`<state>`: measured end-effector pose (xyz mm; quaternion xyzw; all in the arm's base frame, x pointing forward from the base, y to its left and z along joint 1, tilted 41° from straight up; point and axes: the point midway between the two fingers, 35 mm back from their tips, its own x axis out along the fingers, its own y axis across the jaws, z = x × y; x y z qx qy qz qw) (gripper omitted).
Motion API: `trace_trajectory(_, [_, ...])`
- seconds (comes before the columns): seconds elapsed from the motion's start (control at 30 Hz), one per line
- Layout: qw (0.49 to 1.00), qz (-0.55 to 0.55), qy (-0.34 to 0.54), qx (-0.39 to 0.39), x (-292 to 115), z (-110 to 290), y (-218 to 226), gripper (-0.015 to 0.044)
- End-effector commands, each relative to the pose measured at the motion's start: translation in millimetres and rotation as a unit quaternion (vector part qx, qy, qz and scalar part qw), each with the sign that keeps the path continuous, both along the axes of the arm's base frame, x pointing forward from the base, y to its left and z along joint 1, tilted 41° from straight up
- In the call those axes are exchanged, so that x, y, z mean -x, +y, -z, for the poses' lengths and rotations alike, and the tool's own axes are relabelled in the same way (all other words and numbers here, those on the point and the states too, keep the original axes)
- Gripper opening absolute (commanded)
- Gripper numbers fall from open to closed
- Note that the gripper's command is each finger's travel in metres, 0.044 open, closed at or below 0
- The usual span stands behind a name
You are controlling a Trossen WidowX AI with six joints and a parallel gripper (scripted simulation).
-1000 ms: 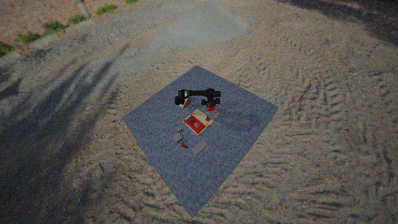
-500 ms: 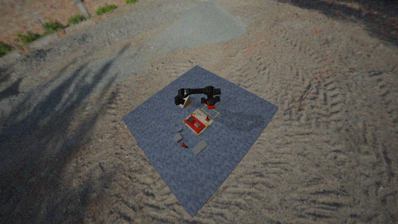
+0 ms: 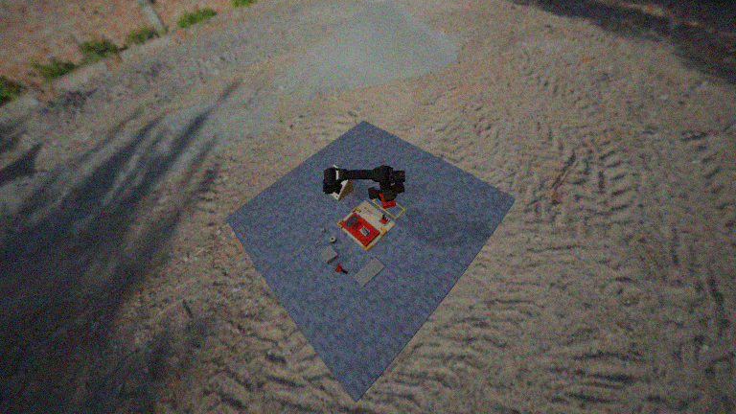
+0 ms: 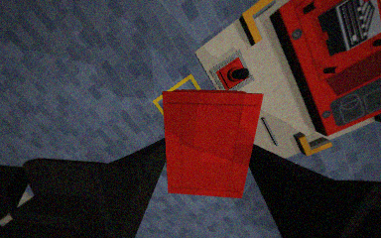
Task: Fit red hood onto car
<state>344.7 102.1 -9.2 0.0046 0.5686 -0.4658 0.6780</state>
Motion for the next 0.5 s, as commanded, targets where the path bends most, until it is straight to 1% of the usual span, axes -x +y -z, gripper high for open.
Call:
trace_trajectory(0.0, [1.0, -0.019, 0.015, 0.001, -2.2, -9.0, -10.5, 0.0])
trace_trajectory(0.47, [0.994, -0.084, 0.068, -0.007, -10.0, -46.5, -53.4, 0.0])
